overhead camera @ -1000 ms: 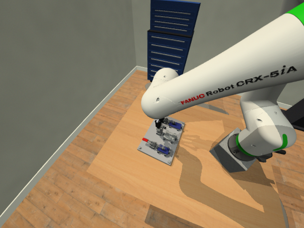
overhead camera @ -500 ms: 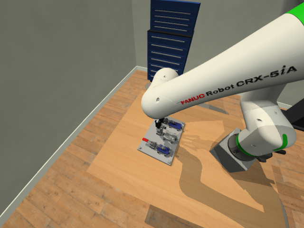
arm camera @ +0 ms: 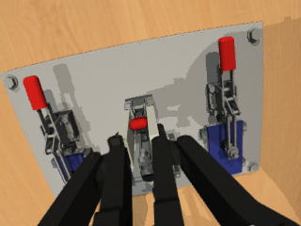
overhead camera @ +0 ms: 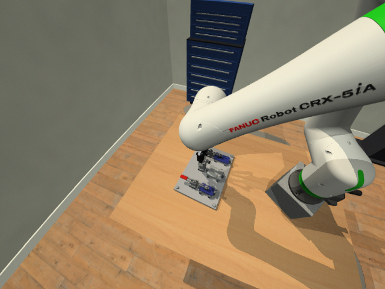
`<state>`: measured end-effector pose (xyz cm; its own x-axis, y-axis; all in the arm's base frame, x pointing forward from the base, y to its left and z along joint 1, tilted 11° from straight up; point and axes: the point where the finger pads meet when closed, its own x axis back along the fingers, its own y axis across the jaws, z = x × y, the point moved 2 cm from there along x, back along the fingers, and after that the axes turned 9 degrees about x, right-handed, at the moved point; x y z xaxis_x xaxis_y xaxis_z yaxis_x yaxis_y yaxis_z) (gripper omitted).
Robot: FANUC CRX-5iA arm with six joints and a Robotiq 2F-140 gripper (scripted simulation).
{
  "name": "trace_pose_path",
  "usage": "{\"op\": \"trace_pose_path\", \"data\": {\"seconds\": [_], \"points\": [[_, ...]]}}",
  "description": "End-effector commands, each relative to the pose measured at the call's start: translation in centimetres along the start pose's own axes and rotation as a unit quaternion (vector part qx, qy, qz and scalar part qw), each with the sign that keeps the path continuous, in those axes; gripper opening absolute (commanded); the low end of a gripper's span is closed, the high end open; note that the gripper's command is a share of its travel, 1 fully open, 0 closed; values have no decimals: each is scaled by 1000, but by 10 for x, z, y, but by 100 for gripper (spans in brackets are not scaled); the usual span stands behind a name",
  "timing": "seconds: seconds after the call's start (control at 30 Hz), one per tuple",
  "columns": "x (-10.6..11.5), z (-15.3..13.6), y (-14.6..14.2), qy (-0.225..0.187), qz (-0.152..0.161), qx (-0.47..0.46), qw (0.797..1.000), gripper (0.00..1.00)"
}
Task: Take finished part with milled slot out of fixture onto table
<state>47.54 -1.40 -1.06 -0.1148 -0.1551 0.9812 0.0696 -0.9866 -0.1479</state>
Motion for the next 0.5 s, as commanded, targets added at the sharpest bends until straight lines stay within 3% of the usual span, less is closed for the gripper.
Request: {"op": "trace_pose_path", "data": {"seconds": [0.0, 0.47], "points": [[0, 0, 0, 0, 0, 0, 1000, 11], [0, -3, 0, 0, 0, 0, 1000, 11]]}}
